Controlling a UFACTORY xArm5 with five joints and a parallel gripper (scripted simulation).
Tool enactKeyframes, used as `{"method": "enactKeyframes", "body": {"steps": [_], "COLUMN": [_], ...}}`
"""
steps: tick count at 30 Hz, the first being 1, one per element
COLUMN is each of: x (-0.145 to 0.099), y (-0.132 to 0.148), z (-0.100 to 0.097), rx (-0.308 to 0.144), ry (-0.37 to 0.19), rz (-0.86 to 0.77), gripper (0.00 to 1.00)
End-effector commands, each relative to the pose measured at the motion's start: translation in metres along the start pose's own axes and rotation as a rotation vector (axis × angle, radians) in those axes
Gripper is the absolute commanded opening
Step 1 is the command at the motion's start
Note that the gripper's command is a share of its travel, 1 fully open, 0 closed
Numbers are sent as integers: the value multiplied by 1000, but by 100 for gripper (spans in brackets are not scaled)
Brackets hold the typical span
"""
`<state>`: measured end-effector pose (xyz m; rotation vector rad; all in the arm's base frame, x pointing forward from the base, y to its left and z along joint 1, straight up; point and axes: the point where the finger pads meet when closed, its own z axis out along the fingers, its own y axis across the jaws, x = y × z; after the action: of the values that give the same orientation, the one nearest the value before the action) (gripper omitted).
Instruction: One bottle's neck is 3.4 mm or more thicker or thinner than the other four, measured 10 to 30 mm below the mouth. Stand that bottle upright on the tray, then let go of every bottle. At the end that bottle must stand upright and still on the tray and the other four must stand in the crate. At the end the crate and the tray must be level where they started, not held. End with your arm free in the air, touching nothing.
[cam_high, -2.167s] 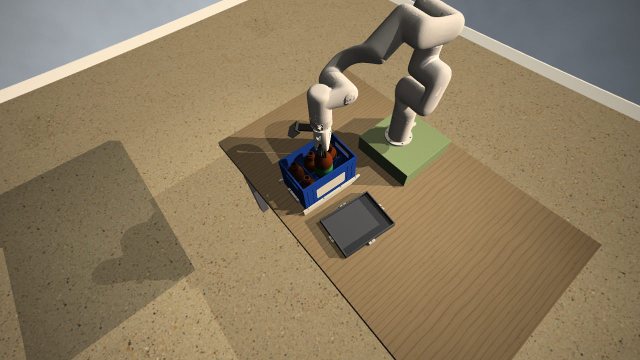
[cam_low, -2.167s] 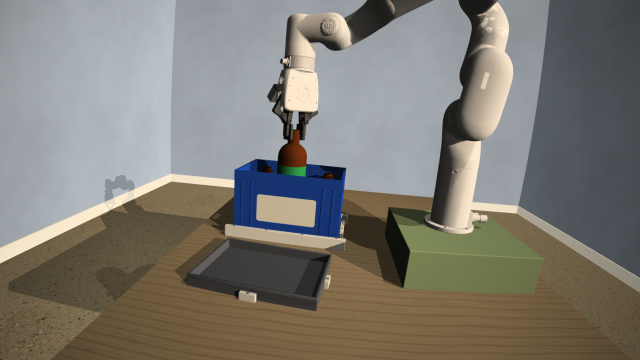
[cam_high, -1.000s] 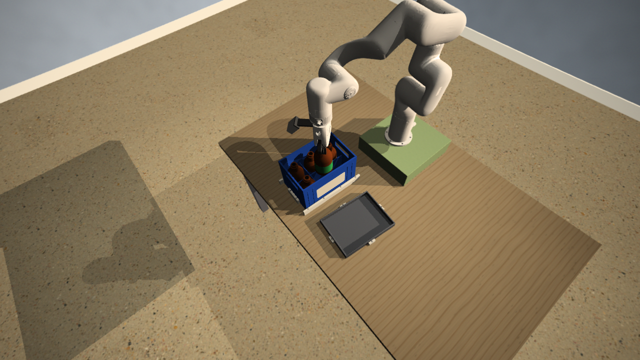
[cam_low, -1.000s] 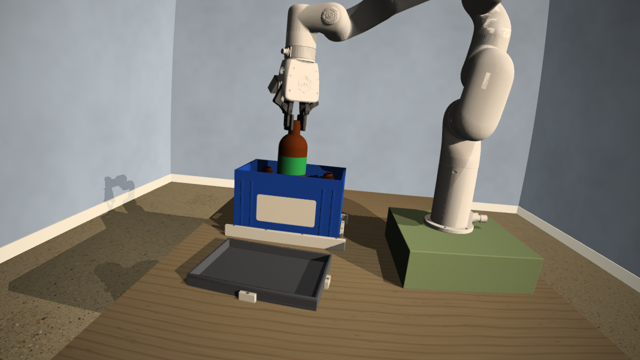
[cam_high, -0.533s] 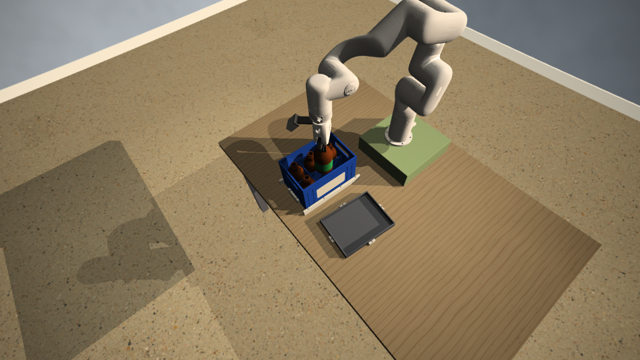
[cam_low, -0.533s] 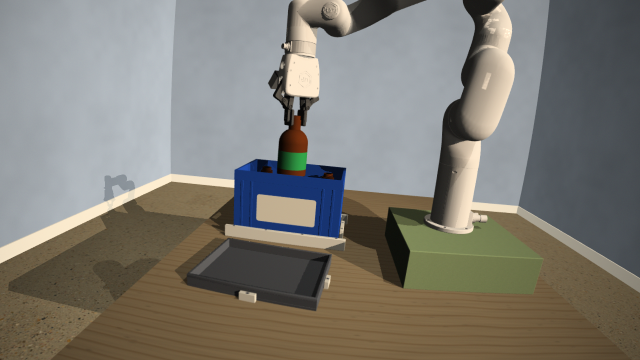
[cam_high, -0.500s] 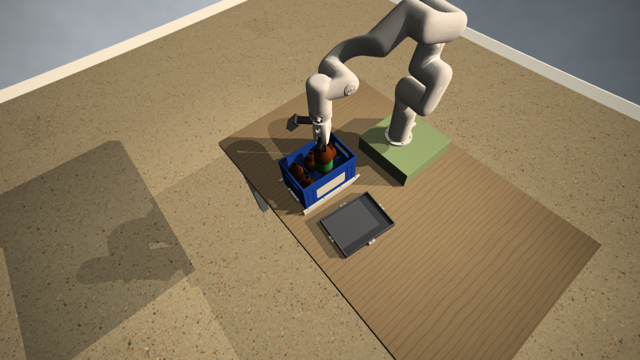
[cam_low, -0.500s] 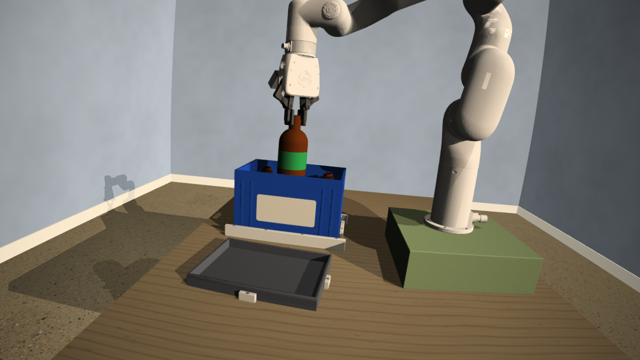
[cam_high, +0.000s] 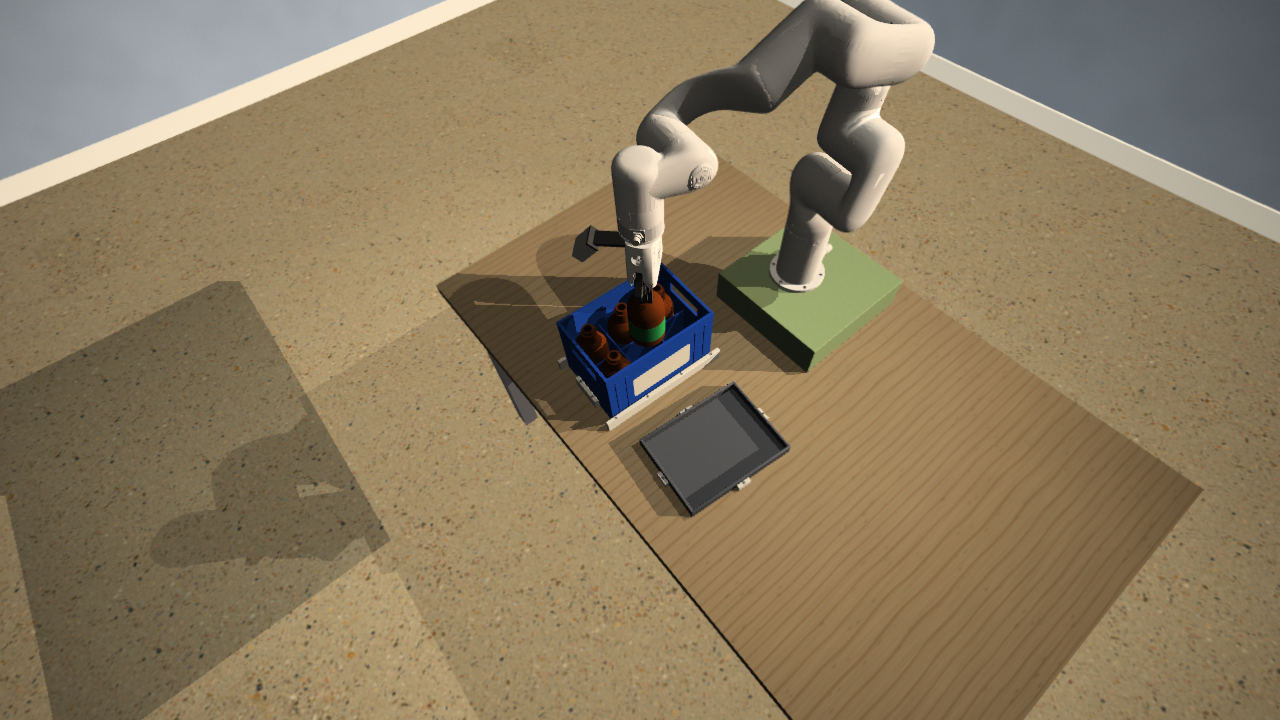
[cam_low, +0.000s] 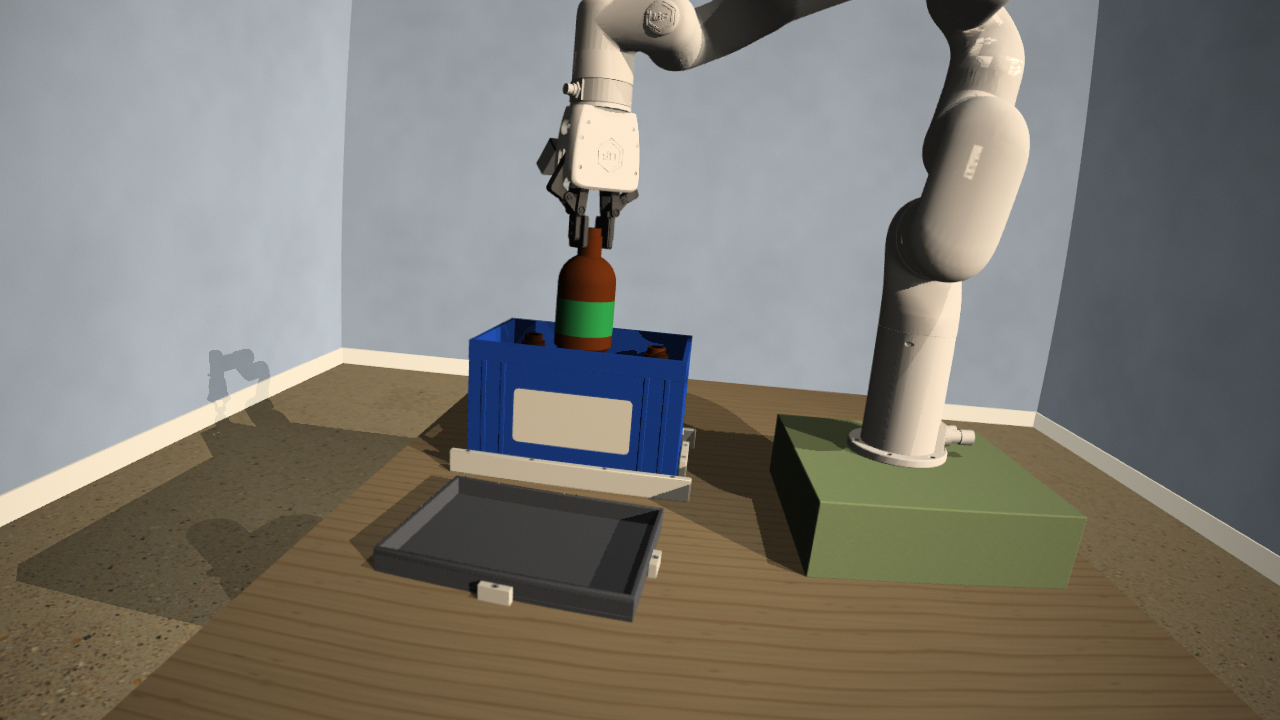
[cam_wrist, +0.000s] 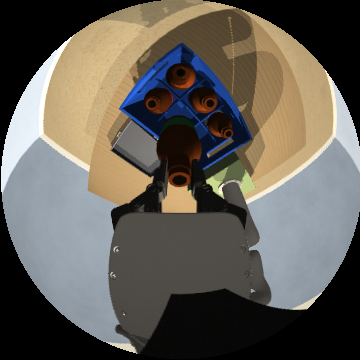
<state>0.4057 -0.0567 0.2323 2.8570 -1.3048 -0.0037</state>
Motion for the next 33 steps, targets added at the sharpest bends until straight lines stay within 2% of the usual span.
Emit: {"method": "enactKeyframes", "body": {"steps": [1,20,33], "x": [1,1,1], "y": [-1,-1,0], "z": [-2,-6,-19], "rx": [3,3,3], "ry": [3,3,3], "rz": [0,0,0], "gripper": [0,0,0]}}
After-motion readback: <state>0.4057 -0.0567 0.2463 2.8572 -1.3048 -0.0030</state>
